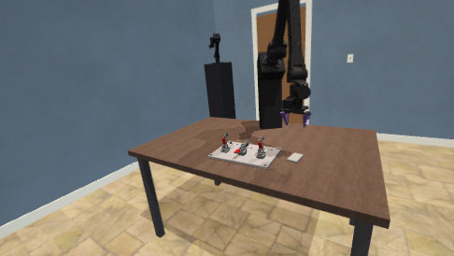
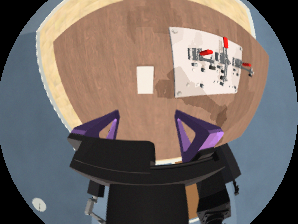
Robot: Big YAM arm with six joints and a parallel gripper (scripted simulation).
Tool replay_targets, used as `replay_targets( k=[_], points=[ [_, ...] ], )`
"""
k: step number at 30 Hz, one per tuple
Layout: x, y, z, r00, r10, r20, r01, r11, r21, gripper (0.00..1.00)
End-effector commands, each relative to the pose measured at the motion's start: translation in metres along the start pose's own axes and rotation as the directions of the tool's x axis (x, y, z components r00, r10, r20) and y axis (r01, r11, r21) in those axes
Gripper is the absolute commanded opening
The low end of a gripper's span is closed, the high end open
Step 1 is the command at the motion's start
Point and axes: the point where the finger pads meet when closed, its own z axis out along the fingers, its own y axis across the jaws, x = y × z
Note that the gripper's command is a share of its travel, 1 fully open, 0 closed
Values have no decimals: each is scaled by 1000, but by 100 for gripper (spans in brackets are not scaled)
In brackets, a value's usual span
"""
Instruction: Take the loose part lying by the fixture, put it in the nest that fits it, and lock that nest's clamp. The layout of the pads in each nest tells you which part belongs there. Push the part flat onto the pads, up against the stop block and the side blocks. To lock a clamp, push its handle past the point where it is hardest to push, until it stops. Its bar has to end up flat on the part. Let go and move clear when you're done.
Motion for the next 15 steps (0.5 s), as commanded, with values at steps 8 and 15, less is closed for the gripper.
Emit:
replay_targets(
  k=[8, 15],
  points=[
    [-7, 12, 50, 1000, 7, 19, -6, 1000, -21, 92],
    [-6, 11, 78, 1000, 7, 17, -6, 1000, -19, 92]
  ],
)
